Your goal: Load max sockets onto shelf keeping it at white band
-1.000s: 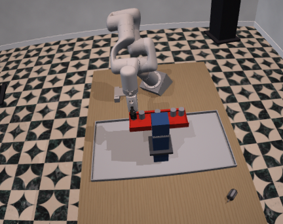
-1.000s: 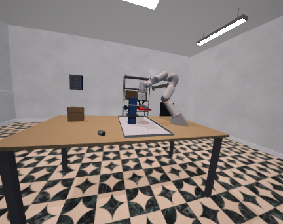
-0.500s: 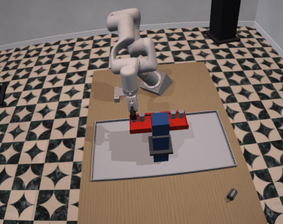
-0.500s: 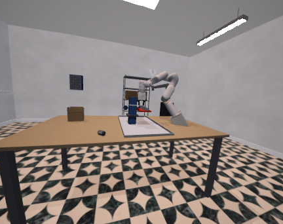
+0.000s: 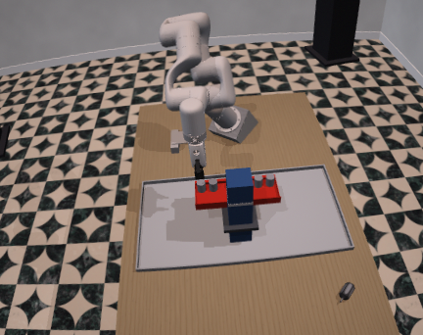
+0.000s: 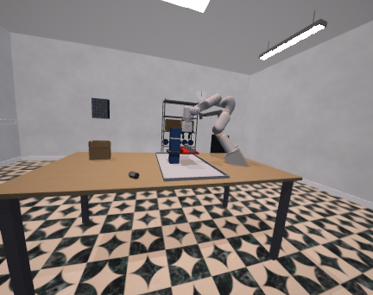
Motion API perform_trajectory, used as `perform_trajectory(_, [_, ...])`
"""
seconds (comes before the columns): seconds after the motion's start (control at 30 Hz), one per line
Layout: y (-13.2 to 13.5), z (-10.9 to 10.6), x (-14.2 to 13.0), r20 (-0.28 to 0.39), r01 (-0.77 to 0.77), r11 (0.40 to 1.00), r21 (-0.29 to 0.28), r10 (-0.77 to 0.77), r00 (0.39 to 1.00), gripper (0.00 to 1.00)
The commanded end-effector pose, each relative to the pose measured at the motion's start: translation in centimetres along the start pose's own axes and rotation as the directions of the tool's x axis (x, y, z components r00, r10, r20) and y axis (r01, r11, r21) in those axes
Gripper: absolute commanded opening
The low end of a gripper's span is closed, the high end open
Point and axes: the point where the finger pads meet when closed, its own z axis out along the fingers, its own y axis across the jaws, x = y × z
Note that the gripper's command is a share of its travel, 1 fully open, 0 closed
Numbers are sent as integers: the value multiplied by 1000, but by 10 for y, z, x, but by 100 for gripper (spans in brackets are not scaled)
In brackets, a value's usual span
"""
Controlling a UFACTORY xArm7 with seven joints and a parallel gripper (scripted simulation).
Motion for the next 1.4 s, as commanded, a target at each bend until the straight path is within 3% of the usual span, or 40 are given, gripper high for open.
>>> perform_trajectory(0.0, [-1,-1,0,-1,0,1000,4,0,1000,52])
perform_trajectory(1.0, [-1,-2,0,-1,0,1000,4,0,1000,52])
perform_trajectory(1.37, [-1,-14,0,-1,0,1000,4,0,1000,52])
